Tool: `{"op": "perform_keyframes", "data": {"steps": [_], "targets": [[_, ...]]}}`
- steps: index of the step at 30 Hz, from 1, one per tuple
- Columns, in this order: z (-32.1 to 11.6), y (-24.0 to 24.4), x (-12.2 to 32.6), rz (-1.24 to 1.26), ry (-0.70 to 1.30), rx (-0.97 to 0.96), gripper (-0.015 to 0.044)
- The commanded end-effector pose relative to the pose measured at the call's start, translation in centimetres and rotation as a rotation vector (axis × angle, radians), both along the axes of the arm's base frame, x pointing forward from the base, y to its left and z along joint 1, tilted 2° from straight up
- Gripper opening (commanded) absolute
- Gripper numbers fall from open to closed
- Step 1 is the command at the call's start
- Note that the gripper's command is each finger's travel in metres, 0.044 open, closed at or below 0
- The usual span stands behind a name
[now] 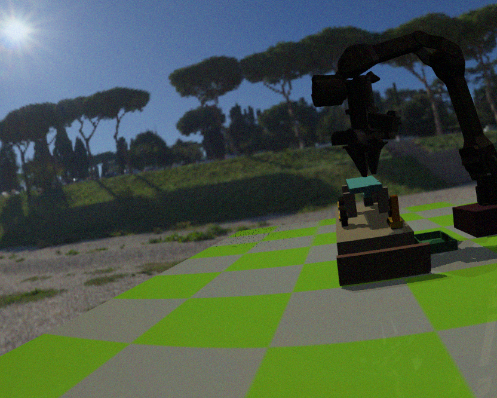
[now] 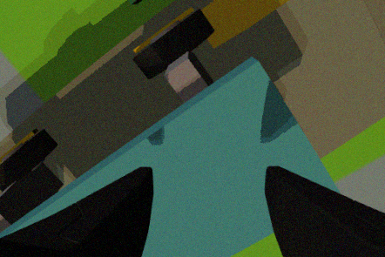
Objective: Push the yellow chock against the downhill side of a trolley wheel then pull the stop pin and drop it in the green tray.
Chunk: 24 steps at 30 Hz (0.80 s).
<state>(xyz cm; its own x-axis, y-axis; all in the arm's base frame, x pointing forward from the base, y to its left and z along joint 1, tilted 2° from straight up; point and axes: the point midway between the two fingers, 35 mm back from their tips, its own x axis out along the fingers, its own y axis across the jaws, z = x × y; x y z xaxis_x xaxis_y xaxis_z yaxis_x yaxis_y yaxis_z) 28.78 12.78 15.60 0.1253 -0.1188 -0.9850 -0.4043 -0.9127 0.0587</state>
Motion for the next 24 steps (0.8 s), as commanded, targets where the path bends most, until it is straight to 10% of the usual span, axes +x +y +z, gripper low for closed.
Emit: {"op": "perform_keyframes", "data": {"steps": [1, 14, 24], "targets": [[0.8, -2.8, 1.2, -0.190, -0.041, -0.009, 0.0190], [2.9, -14.2, 2.6, -0.908, -0.182, -0.060, 0.0190], [2.7, -14.9, 2.6, -0.944, -0.190, -0.064, 0.0190]]}}
